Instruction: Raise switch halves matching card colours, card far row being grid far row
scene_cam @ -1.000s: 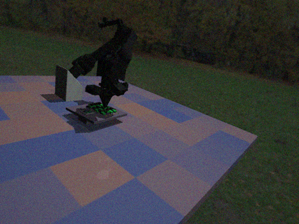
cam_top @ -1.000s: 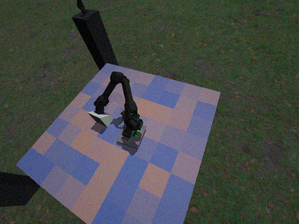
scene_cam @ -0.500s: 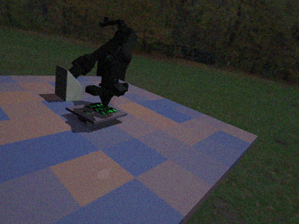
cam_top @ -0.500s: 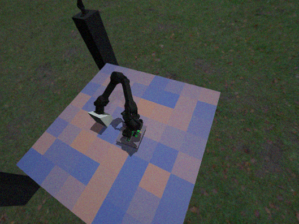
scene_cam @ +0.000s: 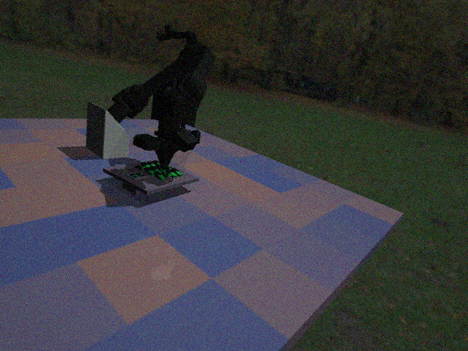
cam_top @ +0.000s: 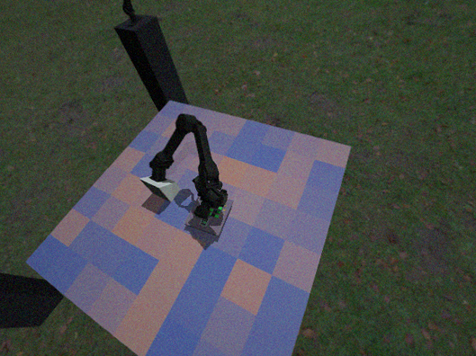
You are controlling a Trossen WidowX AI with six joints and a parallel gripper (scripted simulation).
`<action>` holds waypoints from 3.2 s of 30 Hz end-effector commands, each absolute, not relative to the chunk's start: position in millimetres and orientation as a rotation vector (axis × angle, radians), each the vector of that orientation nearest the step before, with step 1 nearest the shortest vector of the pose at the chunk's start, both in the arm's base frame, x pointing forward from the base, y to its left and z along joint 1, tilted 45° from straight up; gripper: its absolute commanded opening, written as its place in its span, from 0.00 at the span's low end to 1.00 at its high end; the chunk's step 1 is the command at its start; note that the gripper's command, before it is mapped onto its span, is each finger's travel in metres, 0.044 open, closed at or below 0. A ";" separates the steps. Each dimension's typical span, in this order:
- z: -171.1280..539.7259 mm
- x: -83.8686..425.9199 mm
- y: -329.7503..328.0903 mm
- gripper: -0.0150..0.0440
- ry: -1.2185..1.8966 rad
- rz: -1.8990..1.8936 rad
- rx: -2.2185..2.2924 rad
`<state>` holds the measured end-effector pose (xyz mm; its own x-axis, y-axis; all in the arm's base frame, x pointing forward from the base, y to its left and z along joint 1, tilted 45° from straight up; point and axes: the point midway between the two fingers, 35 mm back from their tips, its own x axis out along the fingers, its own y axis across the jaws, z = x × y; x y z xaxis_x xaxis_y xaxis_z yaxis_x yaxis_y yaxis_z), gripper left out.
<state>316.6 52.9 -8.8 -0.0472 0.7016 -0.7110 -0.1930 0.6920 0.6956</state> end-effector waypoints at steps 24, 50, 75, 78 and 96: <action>-6.2 300.9 14.4 0.25 1.399 0.746 0.468; -21.4 300.4 29.8 0.25 1.399 0.747 0.469; -23.2 300.3 31.5 0.25 1.399 0.747 0.469; -23.2 300.3 31.5 0.25 1.399 0.747 0.469; -24.3 300.3 32.7 0.25 1.399 0.747 0.469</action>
<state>301.3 31.6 -23.5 0.0058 0.7070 -0.7072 -0.1955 0.6944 0.6925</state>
